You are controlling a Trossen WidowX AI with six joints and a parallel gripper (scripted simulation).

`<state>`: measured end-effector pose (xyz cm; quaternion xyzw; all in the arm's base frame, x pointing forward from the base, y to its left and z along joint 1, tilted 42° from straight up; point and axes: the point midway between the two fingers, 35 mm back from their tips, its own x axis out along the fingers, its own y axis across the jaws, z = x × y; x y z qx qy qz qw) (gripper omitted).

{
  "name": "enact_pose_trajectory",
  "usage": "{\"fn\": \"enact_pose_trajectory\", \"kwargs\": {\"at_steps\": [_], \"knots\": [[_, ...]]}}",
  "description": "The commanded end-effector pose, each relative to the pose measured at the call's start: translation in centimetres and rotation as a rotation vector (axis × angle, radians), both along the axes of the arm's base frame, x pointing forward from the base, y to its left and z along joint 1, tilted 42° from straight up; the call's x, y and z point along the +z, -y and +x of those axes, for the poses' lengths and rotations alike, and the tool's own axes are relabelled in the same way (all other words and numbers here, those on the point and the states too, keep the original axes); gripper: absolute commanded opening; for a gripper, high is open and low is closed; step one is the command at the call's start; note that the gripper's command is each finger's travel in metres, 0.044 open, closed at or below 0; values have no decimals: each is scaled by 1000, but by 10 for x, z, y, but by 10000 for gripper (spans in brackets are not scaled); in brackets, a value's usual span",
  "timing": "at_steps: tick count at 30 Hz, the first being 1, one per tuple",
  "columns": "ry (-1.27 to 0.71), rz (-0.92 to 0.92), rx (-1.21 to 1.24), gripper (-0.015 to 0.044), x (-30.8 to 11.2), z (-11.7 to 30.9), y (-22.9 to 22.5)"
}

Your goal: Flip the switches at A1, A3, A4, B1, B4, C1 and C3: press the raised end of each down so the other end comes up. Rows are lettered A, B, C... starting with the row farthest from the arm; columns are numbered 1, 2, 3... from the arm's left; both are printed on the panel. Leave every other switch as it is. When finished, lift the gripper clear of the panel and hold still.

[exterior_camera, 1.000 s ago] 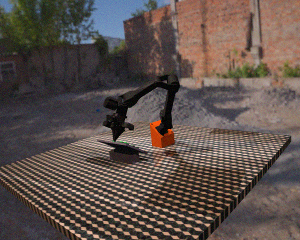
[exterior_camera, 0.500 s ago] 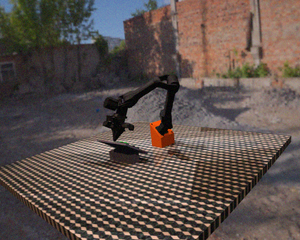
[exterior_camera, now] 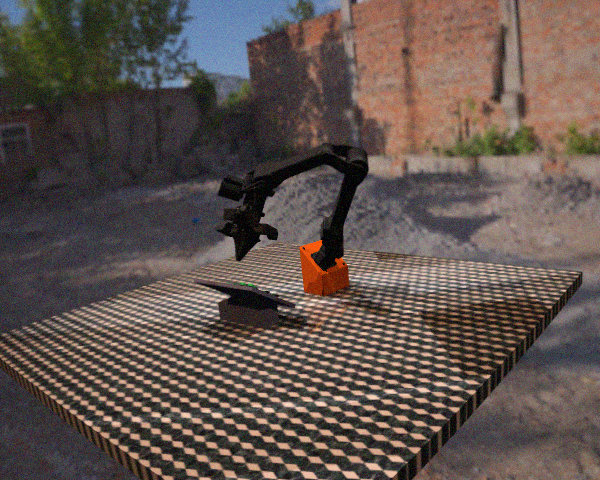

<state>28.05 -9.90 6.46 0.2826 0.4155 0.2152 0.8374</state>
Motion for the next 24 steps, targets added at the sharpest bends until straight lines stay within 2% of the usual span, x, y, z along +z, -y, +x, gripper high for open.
{"fn": "enact_pose_trajectory", "kwargs": {"at_steps": [1,9,24], "knots": [[-7,4,-6,0,12,-17,-24],[2,9,5,0,24,-54,-72],[24,14,-13,0,2,-33,-96]]}}
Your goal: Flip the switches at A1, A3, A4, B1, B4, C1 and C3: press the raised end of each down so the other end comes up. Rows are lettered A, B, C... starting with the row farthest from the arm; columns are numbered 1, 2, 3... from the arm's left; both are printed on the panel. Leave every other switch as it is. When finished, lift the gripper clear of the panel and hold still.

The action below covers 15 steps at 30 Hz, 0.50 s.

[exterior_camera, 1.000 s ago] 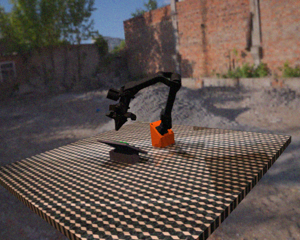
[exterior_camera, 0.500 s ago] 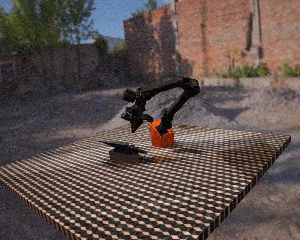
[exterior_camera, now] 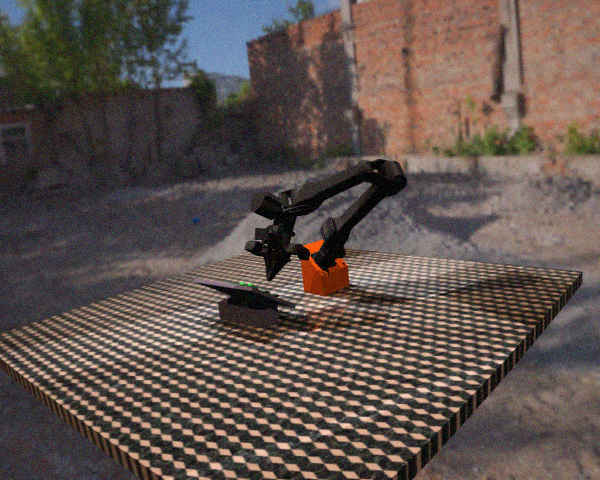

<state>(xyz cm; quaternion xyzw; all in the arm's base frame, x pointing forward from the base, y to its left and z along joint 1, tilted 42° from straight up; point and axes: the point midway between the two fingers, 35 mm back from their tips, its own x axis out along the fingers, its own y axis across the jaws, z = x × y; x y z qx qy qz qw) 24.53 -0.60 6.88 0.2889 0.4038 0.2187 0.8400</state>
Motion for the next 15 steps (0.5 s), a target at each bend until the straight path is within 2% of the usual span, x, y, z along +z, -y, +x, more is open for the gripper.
{"fn": "enact_pose_trajectory", "kwargs": {"at_steps": [1,15], "knots": [[3,-2,-6,0,-4,4,-5],[3,-2,-5,0,-13,14,-15]]}}
